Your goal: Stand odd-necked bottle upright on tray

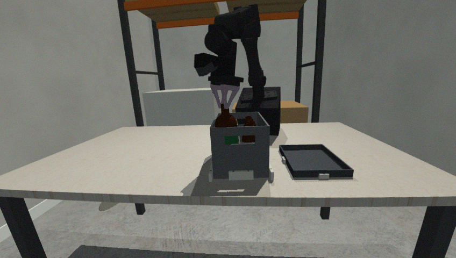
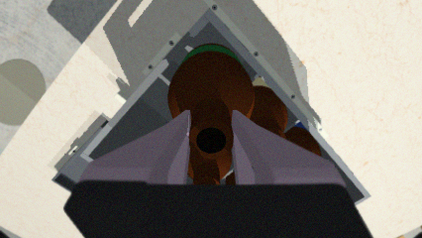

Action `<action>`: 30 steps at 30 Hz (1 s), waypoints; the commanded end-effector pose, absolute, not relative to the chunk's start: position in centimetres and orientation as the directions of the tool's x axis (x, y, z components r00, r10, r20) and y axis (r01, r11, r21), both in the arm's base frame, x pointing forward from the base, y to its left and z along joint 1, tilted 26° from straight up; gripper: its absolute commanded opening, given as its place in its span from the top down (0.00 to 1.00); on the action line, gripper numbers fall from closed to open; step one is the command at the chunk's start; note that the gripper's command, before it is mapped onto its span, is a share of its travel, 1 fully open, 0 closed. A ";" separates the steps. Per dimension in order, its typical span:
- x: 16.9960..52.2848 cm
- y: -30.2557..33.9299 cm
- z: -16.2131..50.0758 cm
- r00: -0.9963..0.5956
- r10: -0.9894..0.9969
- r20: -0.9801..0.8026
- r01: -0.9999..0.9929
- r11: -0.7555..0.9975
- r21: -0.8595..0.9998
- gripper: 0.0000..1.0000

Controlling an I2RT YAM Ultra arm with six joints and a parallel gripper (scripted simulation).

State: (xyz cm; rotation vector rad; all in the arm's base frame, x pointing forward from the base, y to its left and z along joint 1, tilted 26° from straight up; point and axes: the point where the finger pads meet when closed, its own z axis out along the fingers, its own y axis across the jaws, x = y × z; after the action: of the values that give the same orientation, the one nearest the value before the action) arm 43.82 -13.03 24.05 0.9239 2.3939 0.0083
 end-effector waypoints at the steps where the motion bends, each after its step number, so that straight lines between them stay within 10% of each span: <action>1: 43.6 -13.6 27.6 -0.554 0.607 -0.569 0.605 0.764 0.226 1.00; 30: 42.9 -13.4 28.4 -0.558 0.609 -0.563 0.607 0.763 0.223 1.00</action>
State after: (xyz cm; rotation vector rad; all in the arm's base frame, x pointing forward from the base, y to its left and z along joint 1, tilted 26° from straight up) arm 43.52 -12.94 24.72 0.9248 2.3976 0.0082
